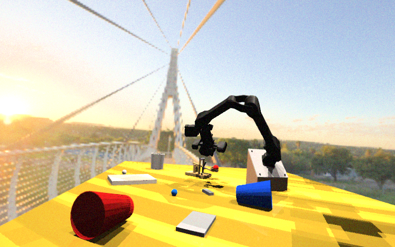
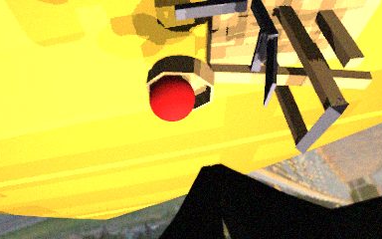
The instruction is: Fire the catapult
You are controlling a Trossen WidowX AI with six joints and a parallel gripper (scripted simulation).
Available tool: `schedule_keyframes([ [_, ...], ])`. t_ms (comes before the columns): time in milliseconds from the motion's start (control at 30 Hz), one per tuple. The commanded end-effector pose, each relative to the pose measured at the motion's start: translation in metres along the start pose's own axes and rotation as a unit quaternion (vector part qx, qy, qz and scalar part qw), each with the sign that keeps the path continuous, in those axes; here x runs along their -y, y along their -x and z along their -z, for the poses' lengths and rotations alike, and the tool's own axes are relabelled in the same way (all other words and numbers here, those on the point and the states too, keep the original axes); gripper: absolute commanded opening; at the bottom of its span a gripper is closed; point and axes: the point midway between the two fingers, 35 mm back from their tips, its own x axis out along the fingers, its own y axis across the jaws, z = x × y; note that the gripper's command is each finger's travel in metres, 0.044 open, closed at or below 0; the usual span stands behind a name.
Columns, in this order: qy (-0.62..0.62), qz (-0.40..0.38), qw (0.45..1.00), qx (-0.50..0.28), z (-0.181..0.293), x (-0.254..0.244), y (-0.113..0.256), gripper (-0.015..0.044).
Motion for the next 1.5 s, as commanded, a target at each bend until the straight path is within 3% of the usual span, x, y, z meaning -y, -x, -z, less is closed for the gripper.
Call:
schedule_keyframes([
  [0, 0.006, -0.001, 1.000, -0.003, -0.003, -0.001, -0.003, 0.0000],
  [1467, 0.007, -0.002, 1.000, -0.001, -0.057, -0.001, -0.052, 0.0000],
])
